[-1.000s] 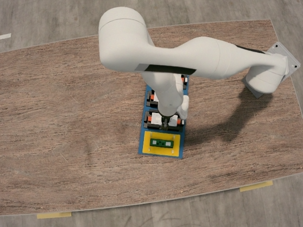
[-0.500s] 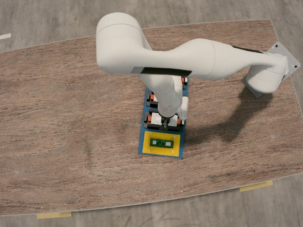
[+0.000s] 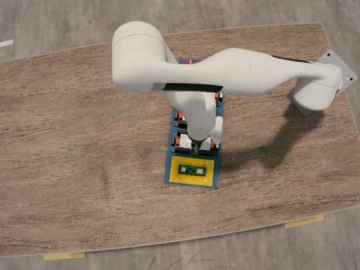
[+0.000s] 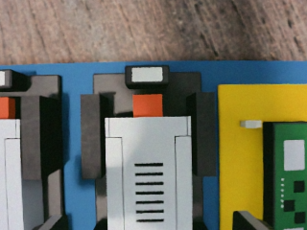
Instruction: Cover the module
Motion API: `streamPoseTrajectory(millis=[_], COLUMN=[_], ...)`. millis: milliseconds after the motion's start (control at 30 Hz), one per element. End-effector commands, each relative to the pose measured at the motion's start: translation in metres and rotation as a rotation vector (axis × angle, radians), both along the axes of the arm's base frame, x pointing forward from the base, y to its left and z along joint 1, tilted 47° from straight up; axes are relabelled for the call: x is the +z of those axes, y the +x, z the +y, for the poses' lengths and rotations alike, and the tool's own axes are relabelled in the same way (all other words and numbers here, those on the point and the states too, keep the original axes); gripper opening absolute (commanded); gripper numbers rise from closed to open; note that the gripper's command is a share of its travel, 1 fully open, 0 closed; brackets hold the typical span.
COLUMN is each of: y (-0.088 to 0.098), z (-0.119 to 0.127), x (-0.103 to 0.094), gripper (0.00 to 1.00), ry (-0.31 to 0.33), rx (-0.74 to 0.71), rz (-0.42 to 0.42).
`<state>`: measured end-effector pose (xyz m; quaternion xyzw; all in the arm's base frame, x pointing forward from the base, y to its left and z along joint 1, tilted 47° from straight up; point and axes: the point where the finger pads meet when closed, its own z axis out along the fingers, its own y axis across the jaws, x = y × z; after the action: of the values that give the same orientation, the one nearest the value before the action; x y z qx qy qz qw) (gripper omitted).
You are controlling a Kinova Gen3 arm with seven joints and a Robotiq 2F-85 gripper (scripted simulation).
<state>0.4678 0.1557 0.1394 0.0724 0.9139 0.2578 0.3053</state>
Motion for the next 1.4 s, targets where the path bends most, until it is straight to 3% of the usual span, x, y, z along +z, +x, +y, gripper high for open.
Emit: streamPoseTrajectory(millis=[0, 1367], y=[0.003, 0.016], z=[0.002, 0.011], x=[-0.003, -0.018], gripper=[1.00, 1.00], ry=[0.000, 0.000], rx=[-0.001, -0.001], rz=[-0.001, -0.001])
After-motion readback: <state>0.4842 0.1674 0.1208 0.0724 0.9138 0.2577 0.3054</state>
